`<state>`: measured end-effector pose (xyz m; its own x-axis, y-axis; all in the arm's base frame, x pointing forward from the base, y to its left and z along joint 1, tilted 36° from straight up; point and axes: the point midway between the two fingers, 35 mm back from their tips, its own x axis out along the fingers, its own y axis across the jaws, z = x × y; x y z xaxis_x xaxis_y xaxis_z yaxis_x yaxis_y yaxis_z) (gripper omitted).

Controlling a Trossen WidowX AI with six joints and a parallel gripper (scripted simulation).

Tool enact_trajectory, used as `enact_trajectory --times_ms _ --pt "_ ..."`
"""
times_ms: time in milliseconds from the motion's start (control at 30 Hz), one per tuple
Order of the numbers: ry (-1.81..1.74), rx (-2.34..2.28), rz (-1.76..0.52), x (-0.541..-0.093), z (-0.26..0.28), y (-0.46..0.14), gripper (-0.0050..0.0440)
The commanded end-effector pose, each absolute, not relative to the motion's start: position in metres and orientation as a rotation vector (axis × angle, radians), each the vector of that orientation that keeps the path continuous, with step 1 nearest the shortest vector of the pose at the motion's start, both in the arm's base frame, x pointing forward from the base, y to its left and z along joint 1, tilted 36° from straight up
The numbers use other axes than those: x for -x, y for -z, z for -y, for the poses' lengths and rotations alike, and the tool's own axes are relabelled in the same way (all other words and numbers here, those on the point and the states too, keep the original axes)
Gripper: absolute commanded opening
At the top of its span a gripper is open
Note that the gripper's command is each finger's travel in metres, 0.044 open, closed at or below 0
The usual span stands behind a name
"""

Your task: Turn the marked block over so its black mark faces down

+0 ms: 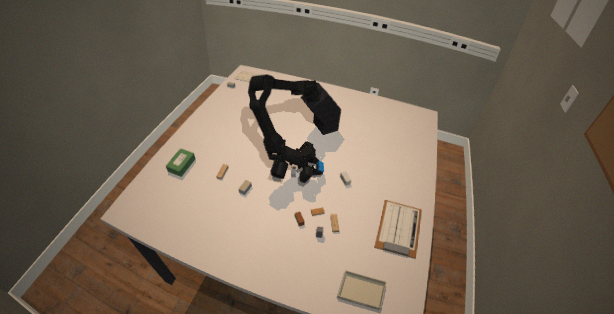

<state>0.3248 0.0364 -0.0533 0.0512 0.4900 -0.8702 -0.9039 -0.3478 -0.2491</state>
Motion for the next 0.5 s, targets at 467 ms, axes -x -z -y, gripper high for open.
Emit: enact_trajectory --times_ms 467 --pt "-1.575 1.184 -0.5 -0.33 -0.0315 0.0598 -0.005"
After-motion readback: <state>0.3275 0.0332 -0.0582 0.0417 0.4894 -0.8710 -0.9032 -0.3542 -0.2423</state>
